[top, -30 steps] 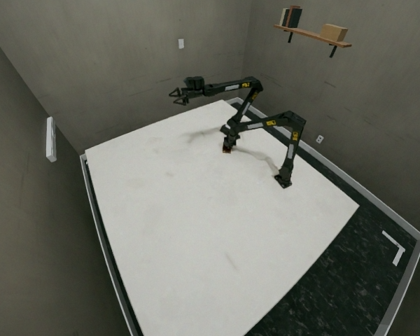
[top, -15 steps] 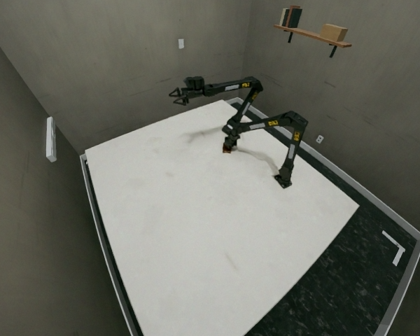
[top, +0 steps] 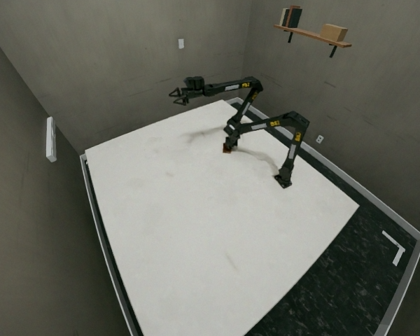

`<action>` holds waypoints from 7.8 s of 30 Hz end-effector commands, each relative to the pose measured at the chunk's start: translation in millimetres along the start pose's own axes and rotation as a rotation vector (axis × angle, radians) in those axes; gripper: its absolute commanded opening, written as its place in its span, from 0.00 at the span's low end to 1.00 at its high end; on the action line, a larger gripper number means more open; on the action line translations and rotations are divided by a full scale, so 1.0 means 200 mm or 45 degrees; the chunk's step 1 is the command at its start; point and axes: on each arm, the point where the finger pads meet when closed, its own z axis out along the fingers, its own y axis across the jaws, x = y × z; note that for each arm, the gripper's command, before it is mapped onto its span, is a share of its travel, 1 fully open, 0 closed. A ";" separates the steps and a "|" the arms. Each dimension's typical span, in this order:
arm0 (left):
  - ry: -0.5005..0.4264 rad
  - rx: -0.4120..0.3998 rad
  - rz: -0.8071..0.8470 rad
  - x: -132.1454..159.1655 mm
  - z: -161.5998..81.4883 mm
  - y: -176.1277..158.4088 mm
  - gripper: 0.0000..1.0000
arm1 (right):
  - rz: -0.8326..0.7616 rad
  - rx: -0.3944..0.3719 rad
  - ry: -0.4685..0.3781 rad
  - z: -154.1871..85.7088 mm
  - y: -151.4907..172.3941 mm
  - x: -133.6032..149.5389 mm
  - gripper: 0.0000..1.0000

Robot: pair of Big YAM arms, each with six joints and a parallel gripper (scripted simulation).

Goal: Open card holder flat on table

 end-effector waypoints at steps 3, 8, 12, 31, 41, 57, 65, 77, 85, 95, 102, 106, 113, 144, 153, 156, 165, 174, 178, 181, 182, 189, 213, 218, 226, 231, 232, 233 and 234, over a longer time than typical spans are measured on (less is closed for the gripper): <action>-0.017 -0.041 0.024 -0.03 0.06 0.00 0.11 | 0.000 0.000 -0.059 -0.01 0.00 -0.13 1.00; -0.035 -0.110 0.029 -0.05 -0.03 0.01 0.11 | 0.000 0.000 -0.059 -0.01 0.00 -0.13 1.00; -0.017 -0.097 0.036 -0.03 0.02 -0.01 0.11 | 0.000 0.000 -0.059 -0.01 0.00 -0.13 1.00; 0.009 -0.125 0.043 0.00 0.01 -0.02 0.34 | 0.000 0.000 -0.058 -0.01 0.00 -0.13 1.00; 0.024 -0.103 0.042 0.03 0.03 -0.07 0.34 | 0.000 0.000 -0.059 -0.01 0.00 -0.13 1.00; 0.002 -0.154 0.039 0.03 -0.20 -0.02 0.34 | 0.000 0.000 -0.059 -0.01 0.00 -0.13 1.00; -0.014 -0.174 0.050 -0.02 -0.30 0.01 0.34 | 0.000 0.000 -0.058 -0.01 0.00 -0.13 1.00; -0.079 -0.353 -0.120 -0.01 -0.49 0.30 0.34 | 0.000 0.000 -0.059 -0.01 0.00 -0.13 1.00; -0.120 -0.502 -0.370 0.18 -0.66 0.52 0.34 | 0.000 0.000 -0.059 -0.01 0.00 -0.13 1.00; -0.233 -0.844 -0.833 0.62 -1.12 0.89 0.34 | 0.000 0.000 -0.059 -0.01 0.00 -0.13 1.00; -0.309 -1.042 -1.026 0.85 -1.43 0.99 0.34 | 0.000 0.000 -0.059 -0.01 0.00 -0.13 1.00; -0.381 -1.185 -1.162 1.00 -1.64 1.03 0.34 | 0.000 0.000 -0.059 -0.01 0.00 -0.13 1.00; -0.477 -1.441 -1.393 1.36 -2.06 1.06 0.34 | 0.000 0.000 -0.059 -0.01 0.00 -0.13 1.00; -0.769 -2.208 -1.638 1.95 -3.25 0.62 0.34 | 0.000 0.000 -0.059 -0.01 0.00 -0.13 1.00; -0.688 -2.032 -1.779 2.04 -2.86 0.63 0.34 | 0.000 0.000 -0.059 -0.01 0.00 -0.13 1.00; -0.696 -2.032 -1.777 2.04 -2.85 0.63 0.34 | 0.000 0.000 -0.059 -0.01 0.00 -0.13 1.00; -0.729 -2.062 -1.748 1.98 -2.92 0.61 0.34 | 0.000 0.000 -0.059 -0.01 0.00 -0.13 0.36; -0.724 -2.055 -1.756 2.00 -2.90 0.62 0.34 | 0.000 0.000 -0.059 -0.01 0.00 -0.13 0.36; -0.727 -2.056 -1.752 1.99 -2.90 0.61 0.36 | 0.000 0.000 -0.059 -0.01 0.00 -0.13 0.36; -0.732 -2.062 -1.747 1.99 -2.91 0.61 0.36 | 0.000 0.000 -0.059 -0.01 0.00 -0.13 0.36; -0.732 -2.062 -1.747 1.99 -2.91 0.61 0.36 | 0.000 0.000 -0.059 -0.01 0.00 -0.13 0.36; -0.732 -2.062 -1.747 1.99 -2.91 0.61 0.36 | 0.000 0.000 -0.059 -0.01 0.00 -0.13 0.36; -0.734 -2.062 -1.745 1.99 -2.91 0.62 0.36 | -0.297 -0.303 0.585 -0.08 0.79 0.85 0.36; -0.734 -2.062 -1.745 1.99 -2.91 0.62 0.36 | -0.365 -0.359 0.649 -0.14 0.92 0.92 0.36; -0.734 -2.062 -1.745 1.99 -2.91 0.62 0.36 | -0.669 -0.540 0.953 -0.48 1.22 1.43 0.36; -0.734 -2.062 -1.745 1.99 -2.91 0.62 0.36 | -0.901 -0.654 1.098 -0.74 1.34 1.66 0.36; -0.734 -2.062 -1.745 1.99 -2.91 0.62 0.36 | -0.955 -0.677 1.126 -0.80 1.36 1.70 0.36; -0.734 -2.062 -1.745 1.99 -2.91 0.62 0.36 | -0.955 -0.677 1.126 -0.80 1.36 1.70 0.36; -0.734 -2.062 -1.745 1.99 -2.91 0.62 0.36 | -0.955 -0.677 1.126 -0.80 1.36 1.70 0.36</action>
